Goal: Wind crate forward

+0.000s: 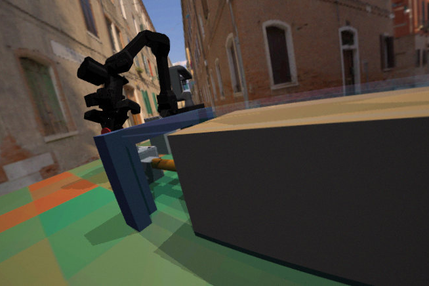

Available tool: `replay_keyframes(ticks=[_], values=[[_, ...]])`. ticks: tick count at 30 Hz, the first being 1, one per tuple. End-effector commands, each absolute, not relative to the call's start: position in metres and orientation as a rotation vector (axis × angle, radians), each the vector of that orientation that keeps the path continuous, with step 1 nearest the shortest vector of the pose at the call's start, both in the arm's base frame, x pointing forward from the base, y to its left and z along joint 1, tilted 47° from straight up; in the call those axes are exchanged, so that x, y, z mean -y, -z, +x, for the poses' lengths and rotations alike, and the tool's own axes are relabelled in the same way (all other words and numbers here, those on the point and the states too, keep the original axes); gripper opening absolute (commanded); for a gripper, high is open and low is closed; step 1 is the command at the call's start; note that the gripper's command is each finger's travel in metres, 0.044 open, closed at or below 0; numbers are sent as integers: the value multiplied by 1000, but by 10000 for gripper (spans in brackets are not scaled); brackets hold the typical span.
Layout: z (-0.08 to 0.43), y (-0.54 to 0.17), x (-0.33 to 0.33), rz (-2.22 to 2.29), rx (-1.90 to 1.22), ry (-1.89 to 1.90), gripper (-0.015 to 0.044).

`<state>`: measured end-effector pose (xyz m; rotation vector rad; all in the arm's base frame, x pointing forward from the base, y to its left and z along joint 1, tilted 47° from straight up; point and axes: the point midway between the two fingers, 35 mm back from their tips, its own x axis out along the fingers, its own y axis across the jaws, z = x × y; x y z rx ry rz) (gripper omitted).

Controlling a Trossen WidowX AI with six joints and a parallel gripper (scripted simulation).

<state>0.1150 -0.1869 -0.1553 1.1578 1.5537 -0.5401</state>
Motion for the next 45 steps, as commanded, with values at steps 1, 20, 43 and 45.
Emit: replay_keyframes(ticks=[1,20,43,45], values=[[116,161,190,1152,-1560,534,0],[132,191,217,1150,-1557,535,0],[156,210,231,1150,-1555,535,0],[158,212,232,1149,-1554,534,0]])
